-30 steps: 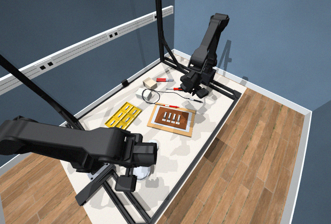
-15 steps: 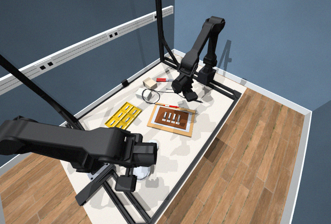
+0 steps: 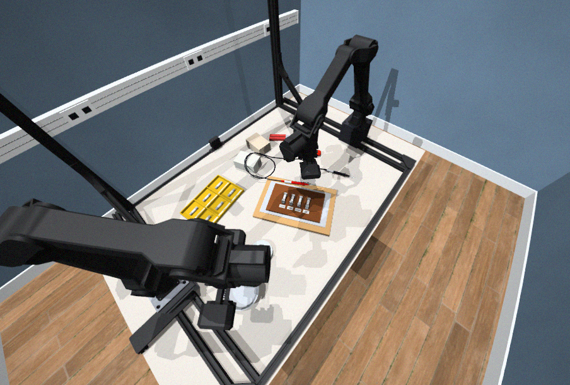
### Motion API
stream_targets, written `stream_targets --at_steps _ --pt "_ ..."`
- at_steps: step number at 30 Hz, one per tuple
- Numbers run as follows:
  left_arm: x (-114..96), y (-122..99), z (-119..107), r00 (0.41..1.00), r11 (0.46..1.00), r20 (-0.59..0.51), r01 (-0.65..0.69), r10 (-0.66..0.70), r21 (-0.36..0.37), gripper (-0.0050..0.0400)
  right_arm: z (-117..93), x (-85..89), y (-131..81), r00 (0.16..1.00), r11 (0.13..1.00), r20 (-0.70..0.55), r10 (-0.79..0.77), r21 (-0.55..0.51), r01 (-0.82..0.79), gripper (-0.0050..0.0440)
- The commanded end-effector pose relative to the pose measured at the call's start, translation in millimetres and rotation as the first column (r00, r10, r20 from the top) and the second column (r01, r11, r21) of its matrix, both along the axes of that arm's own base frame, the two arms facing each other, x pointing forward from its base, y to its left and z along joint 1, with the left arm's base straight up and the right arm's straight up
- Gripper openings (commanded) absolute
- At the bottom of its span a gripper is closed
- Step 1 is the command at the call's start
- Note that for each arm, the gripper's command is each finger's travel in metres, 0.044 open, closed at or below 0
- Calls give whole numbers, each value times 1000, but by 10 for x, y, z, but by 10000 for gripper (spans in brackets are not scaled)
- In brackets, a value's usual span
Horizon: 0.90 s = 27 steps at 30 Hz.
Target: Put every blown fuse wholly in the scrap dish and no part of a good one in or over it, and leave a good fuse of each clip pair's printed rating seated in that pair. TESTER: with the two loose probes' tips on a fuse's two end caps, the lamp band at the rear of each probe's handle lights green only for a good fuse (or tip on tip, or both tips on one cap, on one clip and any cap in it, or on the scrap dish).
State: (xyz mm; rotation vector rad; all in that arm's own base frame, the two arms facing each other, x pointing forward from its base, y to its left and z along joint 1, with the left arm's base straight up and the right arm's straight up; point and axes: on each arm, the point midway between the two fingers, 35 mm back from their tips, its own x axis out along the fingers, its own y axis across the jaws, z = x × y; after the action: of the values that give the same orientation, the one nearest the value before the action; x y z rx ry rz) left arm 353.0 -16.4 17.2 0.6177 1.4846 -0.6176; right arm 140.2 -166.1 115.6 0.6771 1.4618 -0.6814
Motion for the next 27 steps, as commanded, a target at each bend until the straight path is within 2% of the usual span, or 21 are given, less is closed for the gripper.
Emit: stream_targets --at_steps 1,13,18,20,27 --pt "176 -103 42 996 997 24 83 -83 -2 89 47 30 -35 1000 1000 12 0 -10 0 400" --pt "432 -327 -46 960 960 22 279 -279 1 89 47 30 -35 1000 1000 12 0 -10 0 400" --pt "435 -315 -45 961 961 23 277 -277 1 89 47 30 -35 1000 1000 12 0 -10 0 400" --pt "451 -312 19 960 961 39 276 -276 4 89 47 30 -35 1000 1000 12 0 -10 0 400" --pt "420 -311 -13 962 962 29 273 -273 3 89 47 30 -35 1000 1000 12 0 -10 0 400"
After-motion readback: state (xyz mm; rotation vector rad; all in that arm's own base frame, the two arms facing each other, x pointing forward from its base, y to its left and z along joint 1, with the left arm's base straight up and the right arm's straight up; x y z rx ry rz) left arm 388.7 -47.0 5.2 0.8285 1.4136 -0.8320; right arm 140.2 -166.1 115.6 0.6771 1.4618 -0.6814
